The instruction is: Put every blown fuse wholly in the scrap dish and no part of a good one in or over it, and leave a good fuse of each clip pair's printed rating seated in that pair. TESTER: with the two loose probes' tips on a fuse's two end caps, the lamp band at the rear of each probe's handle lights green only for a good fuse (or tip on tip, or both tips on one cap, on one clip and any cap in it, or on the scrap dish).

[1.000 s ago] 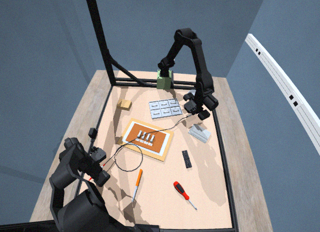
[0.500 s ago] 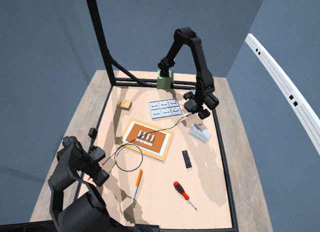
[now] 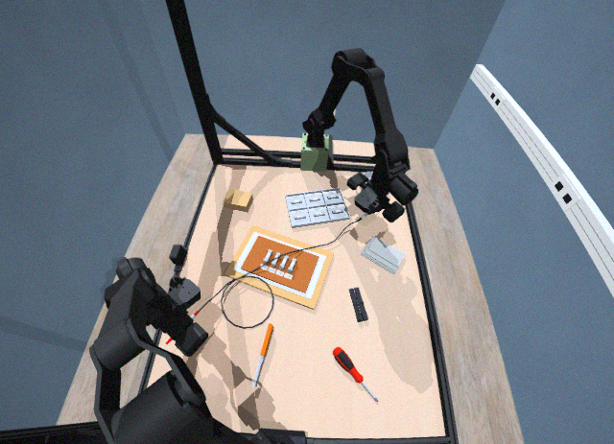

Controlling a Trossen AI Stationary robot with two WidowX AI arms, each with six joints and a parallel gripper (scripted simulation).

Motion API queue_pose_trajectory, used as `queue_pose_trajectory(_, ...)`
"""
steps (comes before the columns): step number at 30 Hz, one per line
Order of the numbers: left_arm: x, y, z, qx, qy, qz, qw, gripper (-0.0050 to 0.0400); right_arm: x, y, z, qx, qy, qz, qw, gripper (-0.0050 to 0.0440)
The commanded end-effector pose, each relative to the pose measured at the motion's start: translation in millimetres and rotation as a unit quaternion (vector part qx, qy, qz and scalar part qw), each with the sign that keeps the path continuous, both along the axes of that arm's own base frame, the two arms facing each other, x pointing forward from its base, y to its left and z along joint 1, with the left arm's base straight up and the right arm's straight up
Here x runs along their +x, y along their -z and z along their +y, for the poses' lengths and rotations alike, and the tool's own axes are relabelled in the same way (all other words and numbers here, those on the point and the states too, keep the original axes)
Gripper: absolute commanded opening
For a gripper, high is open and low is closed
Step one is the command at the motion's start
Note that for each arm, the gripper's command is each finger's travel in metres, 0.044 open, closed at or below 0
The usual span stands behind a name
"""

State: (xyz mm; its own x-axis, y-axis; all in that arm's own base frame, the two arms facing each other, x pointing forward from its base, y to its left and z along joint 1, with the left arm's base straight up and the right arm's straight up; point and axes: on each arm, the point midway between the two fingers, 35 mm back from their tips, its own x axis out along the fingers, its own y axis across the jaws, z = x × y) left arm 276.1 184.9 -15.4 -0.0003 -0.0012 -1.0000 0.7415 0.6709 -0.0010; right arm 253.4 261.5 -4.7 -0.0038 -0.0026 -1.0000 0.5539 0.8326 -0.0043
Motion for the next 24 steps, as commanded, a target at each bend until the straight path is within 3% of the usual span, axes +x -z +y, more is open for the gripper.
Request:
queue_pose_trajectory(1,-7,-7,0,0.008,-0.055,-0.011,0.998,-0.0050,7.7,-20,7,0.019,0.002,-0.020,1.000,-0.0050)
queue_pose_trajectory(2,-10,-7,0,0.008,-0.068,-0.011,0.998,-0.0050,4.4,-12,4,0.011,0.001,-0.012,1.000,-0.0050)
queue_pose_trajectory(9,-20,-7,-3,0.007,-0.134,-0.011,0.991,-0.0050,7.8,-20,7,0.020,0.002,-0.021,1.000,-0.0050)
queue_pose_trajectory(12,-27,-7,-4,0.006,-0.174,-0.011,0.985,-0.0050,4.4,-12,4,0.011,0.001,-0.012,1.000,-0.0050)
queue_pose_trajectory(24,-48,-6,-10,0.005,-0.303,-0.011,0.953,-0.0050,0.6,-14,-25,0.012,-0.013,-0.014,1.000,-0.0050)
